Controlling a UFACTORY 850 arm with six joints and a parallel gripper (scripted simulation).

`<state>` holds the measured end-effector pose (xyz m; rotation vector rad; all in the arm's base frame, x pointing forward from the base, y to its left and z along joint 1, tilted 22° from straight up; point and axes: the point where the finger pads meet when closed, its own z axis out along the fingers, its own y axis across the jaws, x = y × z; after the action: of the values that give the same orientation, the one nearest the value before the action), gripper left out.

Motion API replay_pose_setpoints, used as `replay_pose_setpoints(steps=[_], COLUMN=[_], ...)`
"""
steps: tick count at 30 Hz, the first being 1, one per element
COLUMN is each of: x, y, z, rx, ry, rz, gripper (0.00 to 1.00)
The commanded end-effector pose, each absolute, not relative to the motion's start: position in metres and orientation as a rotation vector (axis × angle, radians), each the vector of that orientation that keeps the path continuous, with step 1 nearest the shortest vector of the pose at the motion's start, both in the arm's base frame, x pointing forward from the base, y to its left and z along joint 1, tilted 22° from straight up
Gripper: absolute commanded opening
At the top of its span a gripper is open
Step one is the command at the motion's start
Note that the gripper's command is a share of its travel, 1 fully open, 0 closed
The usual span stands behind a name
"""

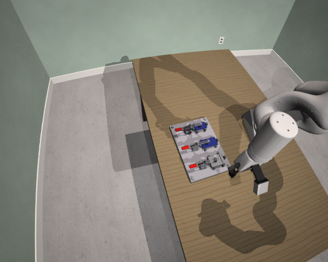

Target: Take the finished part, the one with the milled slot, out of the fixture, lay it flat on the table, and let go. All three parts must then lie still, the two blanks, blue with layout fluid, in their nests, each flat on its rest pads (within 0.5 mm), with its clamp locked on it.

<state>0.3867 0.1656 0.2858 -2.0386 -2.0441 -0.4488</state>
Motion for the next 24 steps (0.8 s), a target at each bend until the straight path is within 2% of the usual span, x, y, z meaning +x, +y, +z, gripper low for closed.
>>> replay_pose_setpoints(steps=[1, 10, 24], x=[0.387, 0.388, 0.390], y=[0.166, 0.163, 0.123], z=[0.287, 0.285, 0.256], rx=[-2.039, -2.064, -2.436], ry=[-2.045, -2.014, -1.447], rz=[-0.451, -0.446, -0.347], gripper=[1.00, 1.00, 1.00])
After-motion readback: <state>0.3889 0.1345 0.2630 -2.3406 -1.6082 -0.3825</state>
